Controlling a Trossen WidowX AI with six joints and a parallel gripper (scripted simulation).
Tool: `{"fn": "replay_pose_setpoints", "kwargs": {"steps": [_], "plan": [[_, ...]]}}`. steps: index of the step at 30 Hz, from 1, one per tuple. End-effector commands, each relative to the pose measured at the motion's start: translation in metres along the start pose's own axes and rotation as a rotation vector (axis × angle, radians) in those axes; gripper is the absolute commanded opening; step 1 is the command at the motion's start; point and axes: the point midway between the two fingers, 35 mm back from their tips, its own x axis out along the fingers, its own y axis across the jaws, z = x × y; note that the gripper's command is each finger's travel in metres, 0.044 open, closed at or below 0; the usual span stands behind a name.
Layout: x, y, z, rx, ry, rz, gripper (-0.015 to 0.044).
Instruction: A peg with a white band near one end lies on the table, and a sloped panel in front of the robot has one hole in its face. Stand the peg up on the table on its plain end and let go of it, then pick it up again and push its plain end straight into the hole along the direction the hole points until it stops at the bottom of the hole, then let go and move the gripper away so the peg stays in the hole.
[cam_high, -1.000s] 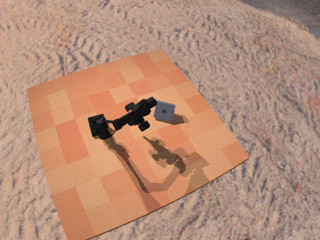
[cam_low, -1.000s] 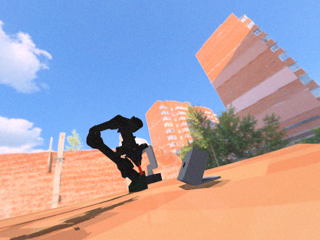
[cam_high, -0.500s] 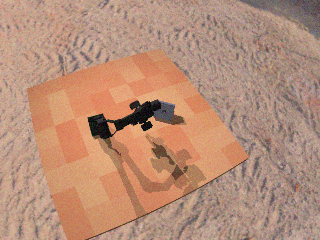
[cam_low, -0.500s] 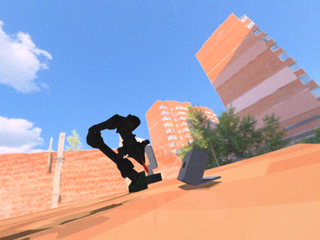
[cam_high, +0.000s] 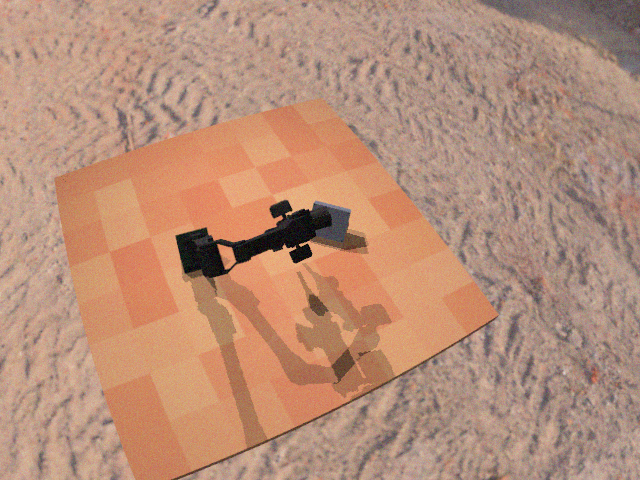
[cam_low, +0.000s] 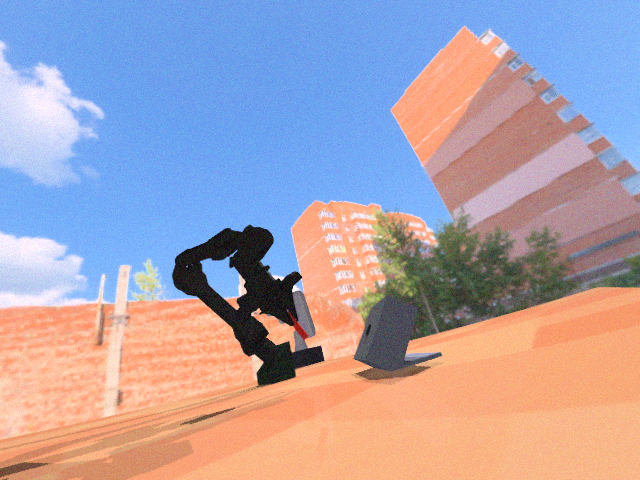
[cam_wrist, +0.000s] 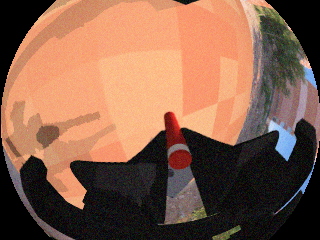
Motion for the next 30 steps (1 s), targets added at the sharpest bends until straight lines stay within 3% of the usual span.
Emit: {"fn": "replay_pose_setpoints", "kwargs": {"steps": [1,30], "plan": [[0.000,0.002,-0.009,0.015,0.031,-0.031,0.0000],[-0.010,0.028,-0.068,0.109,0.271,-0.198,0.0000]]}}
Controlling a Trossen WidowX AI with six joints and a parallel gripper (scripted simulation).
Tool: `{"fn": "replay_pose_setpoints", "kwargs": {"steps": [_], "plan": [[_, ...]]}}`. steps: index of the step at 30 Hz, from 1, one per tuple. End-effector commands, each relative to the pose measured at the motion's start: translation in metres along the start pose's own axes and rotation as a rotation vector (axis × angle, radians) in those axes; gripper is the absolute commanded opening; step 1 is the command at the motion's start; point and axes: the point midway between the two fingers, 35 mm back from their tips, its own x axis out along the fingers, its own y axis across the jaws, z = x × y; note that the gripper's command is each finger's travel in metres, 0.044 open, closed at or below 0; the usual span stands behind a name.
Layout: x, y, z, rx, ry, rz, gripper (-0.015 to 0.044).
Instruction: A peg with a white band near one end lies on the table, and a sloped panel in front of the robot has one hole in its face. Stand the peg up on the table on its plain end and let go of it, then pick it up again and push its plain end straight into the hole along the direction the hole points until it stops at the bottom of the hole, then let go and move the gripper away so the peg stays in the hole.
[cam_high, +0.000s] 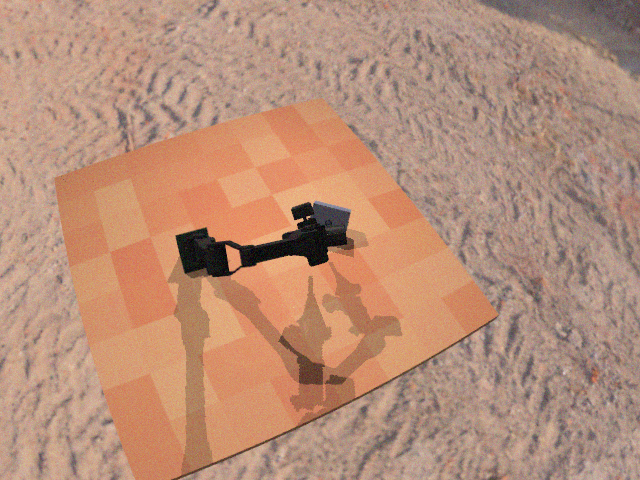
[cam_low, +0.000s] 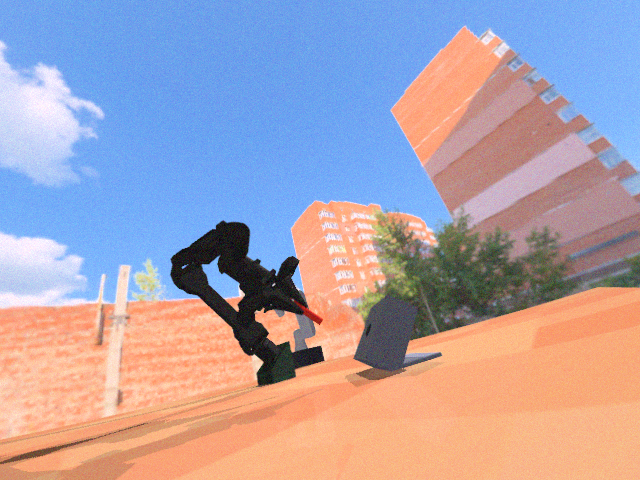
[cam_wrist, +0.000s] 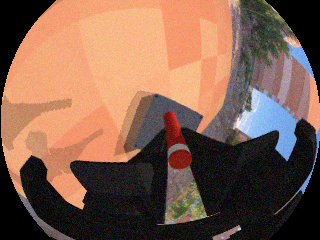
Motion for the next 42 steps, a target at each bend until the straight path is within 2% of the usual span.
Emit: {"fn": "replay_pose_setpoints", "kwargs": {"steps": [1,13,42], "plan": [[-0.001,0.004,-0.010,0.006,0.038,-0.023,0.0000],[-0.001,0.013,-0.029,0.019,0.114,-0.061,0.0000],[0.048,0.013,-0.046,0.021,0.156,-0.079,0.0000]]}}
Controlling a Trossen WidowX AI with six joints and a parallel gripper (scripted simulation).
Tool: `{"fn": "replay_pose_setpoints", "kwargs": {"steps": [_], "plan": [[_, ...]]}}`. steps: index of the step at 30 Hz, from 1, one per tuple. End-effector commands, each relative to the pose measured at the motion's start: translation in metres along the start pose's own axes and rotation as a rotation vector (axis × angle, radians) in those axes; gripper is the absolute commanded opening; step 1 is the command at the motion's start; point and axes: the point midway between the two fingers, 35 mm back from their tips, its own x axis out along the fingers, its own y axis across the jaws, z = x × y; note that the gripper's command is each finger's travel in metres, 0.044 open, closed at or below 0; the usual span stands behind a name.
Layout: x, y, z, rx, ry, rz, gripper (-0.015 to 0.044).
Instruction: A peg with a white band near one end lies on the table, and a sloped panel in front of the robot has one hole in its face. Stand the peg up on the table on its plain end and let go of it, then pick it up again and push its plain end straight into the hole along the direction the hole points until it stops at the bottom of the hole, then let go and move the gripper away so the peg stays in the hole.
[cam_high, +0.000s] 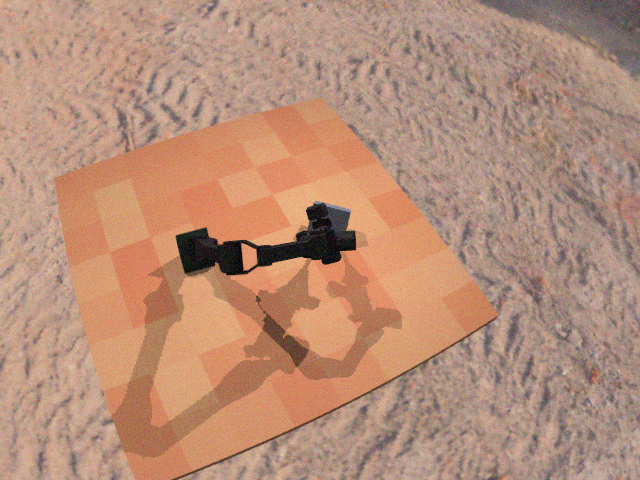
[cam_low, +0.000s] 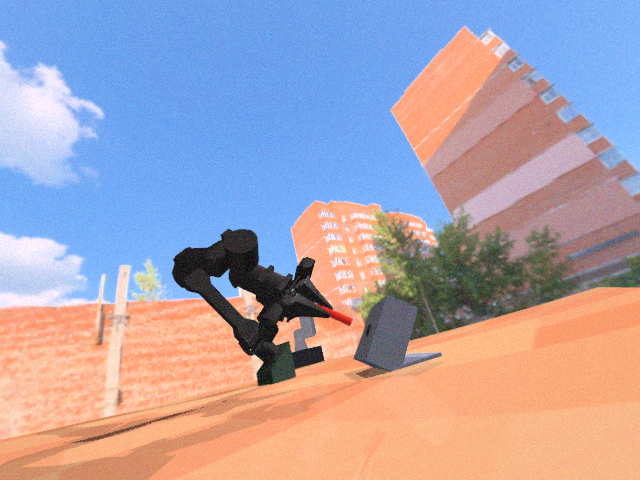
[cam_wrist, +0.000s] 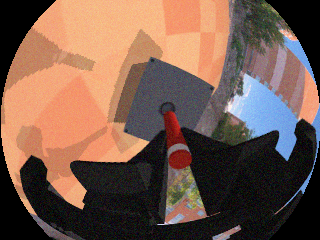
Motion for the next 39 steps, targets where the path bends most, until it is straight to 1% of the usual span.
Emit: {"fn": "replay_pose_setpoints", "kwargs": {"steps": [1,24,39], "plan": [[0.004,-0.001,0.000,0.000,0.006,-0.008,0.0000],[0.028,-0.001,0.001,0.000,0.008,-0.008,0.0000],[0.024,0.001,0.000,-0.004,0.009,-0.004,0.0000]]}}
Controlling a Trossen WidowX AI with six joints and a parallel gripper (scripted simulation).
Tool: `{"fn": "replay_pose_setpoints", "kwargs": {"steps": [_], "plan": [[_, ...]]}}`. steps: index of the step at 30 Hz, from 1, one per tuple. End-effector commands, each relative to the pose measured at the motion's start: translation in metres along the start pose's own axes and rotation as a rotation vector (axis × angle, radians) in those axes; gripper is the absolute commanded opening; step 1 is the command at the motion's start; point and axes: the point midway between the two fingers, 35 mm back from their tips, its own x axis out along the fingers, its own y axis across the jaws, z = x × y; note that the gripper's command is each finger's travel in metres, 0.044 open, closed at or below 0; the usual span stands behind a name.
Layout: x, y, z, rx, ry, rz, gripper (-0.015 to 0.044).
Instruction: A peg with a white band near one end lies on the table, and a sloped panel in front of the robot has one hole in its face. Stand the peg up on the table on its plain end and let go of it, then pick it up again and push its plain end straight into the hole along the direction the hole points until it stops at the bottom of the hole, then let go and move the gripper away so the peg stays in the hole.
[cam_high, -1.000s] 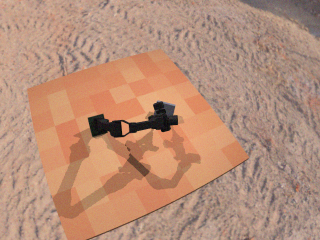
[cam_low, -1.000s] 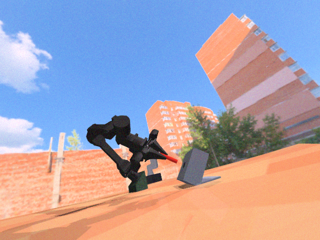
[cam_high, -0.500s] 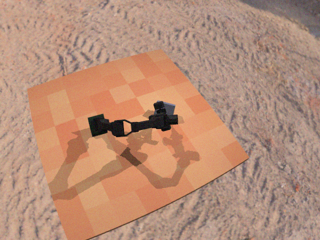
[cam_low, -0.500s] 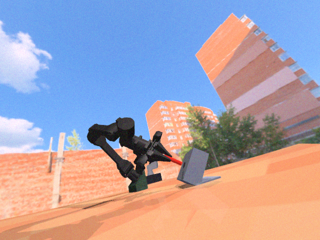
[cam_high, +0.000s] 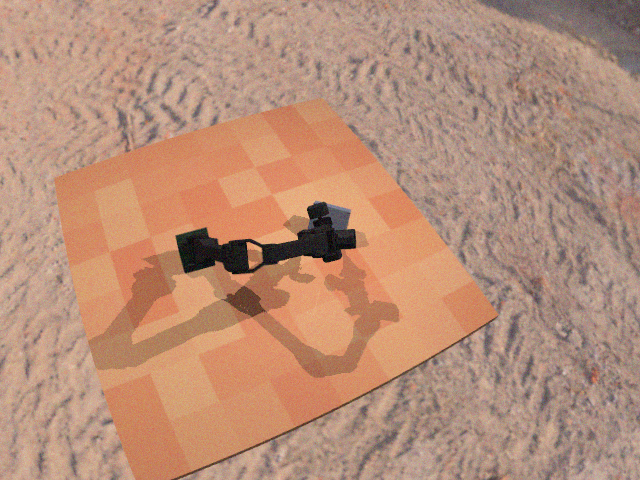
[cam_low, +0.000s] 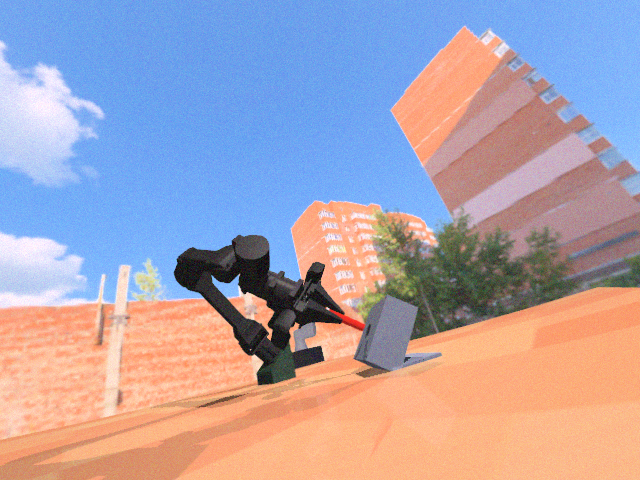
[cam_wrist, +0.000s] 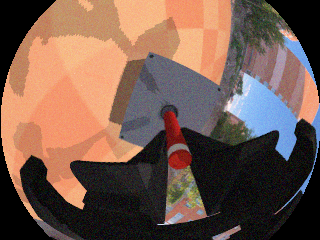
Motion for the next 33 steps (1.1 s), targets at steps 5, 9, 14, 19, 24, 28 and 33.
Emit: {"fn": "replay_pose_setpoints", "kwargs": {"steps": [5,9,14,19,24,28,33], "plan": [[0.001,0.000,0.000,0.000,0.000,0.000,0.0000],[0.003,-0.001,0.000,0.000,0.000,0.000,0.0000],[0.006,-0.001,0.001,0.000,0.000,0.000,0.0000],[0.010,-0.001,0.001,0.000,0.000,0.000,0.0000],[0.013,-0.001,0.001,0.000,0.000,0.000,0.0000],[0.016,-0.001,0.001,0.000,0.000,0.000,0.0000],[0.019,-0.001,0.001,0.000,0.000,0.000,0.0000]]}}
